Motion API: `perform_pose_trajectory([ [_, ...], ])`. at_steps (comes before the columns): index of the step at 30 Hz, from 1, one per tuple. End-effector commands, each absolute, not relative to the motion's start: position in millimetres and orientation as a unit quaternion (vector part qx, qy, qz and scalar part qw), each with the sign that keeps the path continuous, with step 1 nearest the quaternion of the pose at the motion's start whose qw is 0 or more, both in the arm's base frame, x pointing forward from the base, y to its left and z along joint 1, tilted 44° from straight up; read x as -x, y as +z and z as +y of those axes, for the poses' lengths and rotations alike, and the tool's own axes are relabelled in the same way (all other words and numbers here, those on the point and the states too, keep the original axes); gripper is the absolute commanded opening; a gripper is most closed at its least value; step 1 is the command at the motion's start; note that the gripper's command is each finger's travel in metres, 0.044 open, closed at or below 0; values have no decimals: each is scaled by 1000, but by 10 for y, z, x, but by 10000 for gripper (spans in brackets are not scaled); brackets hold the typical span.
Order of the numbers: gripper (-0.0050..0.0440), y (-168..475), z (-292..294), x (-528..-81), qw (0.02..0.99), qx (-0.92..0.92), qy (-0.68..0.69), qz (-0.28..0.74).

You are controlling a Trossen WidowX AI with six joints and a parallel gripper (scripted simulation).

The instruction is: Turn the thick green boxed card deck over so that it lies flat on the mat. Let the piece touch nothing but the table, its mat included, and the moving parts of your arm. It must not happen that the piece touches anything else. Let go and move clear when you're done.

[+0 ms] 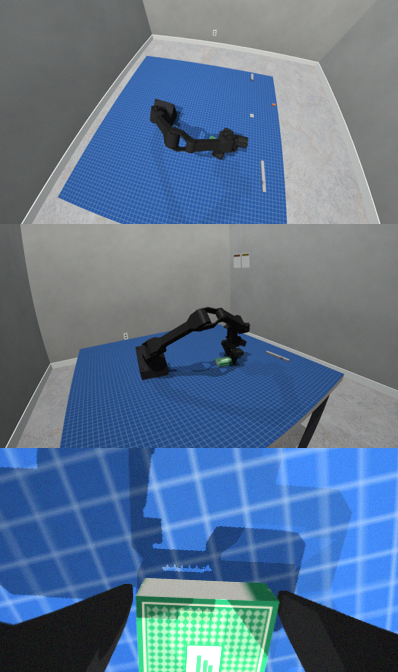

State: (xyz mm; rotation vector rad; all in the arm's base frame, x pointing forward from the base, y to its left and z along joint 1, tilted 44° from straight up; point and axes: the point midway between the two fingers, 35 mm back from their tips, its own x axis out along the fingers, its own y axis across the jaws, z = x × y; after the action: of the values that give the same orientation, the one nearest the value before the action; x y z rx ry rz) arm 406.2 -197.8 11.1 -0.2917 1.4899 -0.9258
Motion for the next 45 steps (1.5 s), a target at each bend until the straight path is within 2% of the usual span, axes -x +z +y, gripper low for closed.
perform_pose_trajectory([
  [1,384,161,-1983,-4083,634,128,-406,645],
  [45,384,129,-2009,-4072,633,128,-406,646],
])
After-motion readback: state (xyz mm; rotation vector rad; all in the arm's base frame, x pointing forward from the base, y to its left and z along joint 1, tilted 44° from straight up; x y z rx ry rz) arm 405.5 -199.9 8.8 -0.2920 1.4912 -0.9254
